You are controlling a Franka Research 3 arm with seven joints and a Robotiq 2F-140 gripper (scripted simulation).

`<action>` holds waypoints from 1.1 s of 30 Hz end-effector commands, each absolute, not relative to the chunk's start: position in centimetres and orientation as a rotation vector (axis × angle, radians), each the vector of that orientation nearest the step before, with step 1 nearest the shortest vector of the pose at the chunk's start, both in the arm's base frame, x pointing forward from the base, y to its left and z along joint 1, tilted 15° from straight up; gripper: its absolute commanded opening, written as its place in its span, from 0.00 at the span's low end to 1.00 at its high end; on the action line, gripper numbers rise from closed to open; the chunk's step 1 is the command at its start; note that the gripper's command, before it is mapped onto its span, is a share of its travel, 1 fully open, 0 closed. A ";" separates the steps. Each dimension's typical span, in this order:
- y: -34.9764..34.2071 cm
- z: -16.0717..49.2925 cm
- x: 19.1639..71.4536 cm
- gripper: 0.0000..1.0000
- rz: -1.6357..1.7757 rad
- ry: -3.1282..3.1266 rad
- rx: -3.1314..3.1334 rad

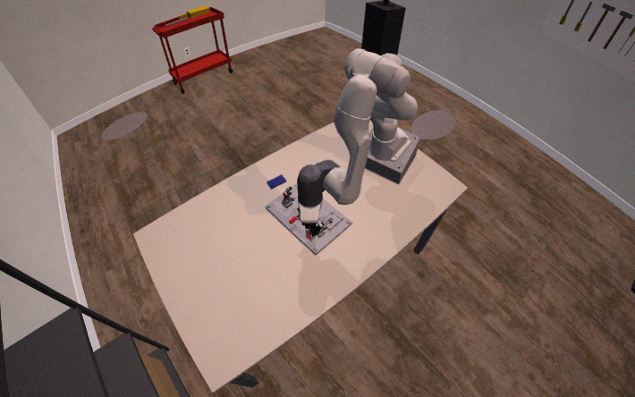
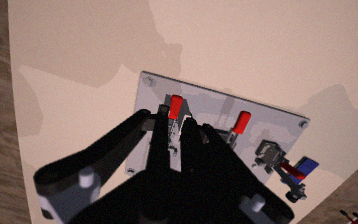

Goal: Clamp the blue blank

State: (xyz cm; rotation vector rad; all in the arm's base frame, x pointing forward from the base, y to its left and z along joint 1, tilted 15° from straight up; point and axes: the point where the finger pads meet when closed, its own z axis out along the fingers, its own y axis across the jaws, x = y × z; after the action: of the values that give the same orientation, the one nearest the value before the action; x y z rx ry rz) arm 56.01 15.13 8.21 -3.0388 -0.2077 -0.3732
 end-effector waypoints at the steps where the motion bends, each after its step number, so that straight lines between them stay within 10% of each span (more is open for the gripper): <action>1: 15.1 8.4 56.0 0.00 -0.378 -0.210 -3.038; 33: 14.8 9.4 54.6 0.00 -0.378 -0.210 -3.038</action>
State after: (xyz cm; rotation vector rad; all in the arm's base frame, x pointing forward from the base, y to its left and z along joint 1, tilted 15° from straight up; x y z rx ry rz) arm 54.75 14.88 9.27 -3.0374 -0.2190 -0.3808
